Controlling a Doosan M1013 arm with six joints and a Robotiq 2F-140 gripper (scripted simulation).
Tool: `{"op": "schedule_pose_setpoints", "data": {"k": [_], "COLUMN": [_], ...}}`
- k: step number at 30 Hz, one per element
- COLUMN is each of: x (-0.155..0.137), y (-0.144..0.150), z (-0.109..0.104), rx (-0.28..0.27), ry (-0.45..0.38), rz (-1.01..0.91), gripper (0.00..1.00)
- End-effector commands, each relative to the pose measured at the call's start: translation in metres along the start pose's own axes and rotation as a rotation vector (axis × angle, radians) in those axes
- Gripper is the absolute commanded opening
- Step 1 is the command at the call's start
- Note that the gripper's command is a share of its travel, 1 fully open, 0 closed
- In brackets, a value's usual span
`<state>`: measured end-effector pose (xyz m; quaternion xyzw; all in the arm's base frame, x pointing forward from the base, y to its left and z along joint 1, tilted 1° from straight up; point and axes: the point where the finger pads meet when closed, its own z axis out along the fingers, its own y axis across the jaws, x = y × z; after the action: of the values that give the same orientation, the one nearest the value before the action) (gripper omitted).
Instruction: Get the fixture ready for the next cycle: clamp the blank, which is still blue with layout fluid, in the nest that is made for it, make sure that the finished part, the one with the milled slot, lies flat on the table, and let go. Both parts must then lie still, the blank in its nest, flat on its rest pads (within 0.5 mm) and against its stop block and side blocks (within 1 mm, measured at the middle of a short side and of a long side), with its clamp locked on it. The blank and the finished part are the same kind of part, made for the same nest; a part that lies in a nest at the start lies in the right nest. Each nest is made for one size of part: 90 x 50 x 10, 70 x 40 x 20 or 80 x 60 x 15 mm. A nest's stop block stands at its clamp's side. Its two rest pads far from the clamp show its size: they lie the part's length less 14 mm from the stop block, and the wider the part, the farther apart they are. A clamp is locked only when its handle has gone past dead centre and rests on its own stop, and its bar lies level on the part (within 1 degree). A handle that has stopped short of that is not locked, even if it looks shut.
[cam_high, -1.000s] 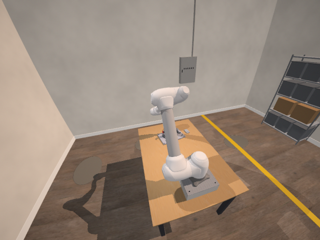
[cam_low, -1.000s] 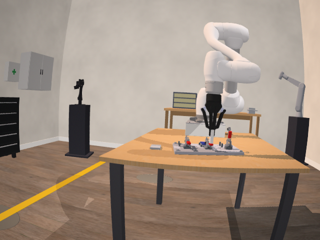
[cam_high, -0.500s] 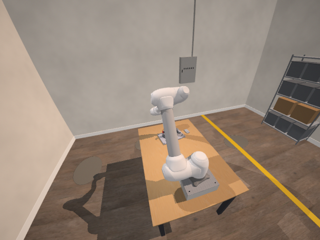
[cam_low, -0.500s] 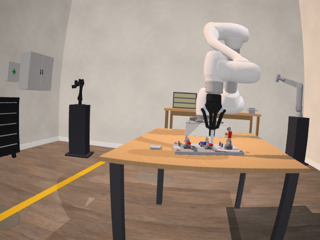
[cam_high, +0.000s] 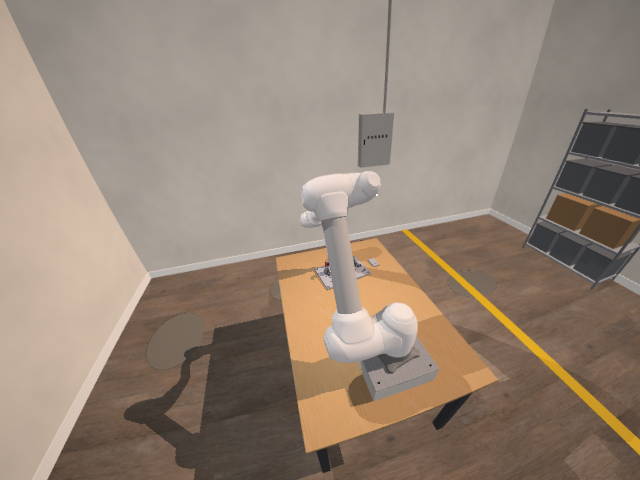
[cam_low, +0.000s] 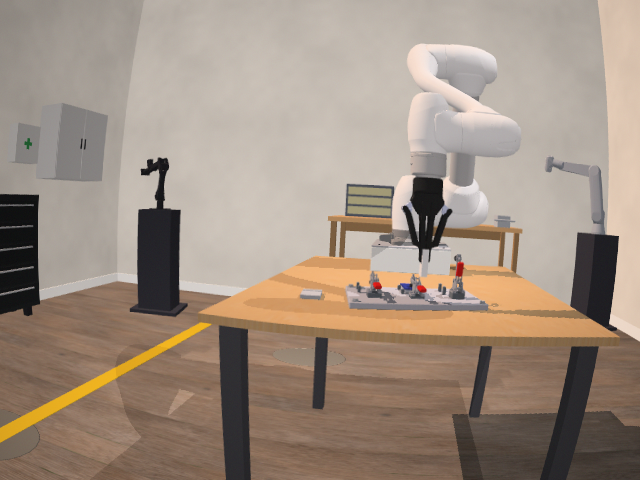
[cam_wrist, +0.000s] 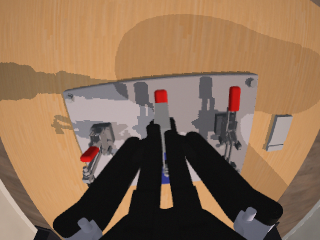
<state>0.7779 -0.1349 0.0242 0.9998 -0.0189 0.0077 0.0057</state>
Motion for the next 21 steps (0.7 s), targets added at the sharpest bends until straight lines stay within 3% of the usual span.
{"op": "schedule_pose_setpoints", "data": {"k": [1, 11, 21], "x": [0.000, 0.000, 0.000], "y": [0.000, 0.000, 0.000], "z": [-0.009, -0.040, -0.045], "rx": [0.000, 0.000, 0.000], "ry": [0.000, 0.000, 0.000], "rz": [0.000, 0.000, 0.000], "gripper": [0.00, 0.00, 0.00]}}
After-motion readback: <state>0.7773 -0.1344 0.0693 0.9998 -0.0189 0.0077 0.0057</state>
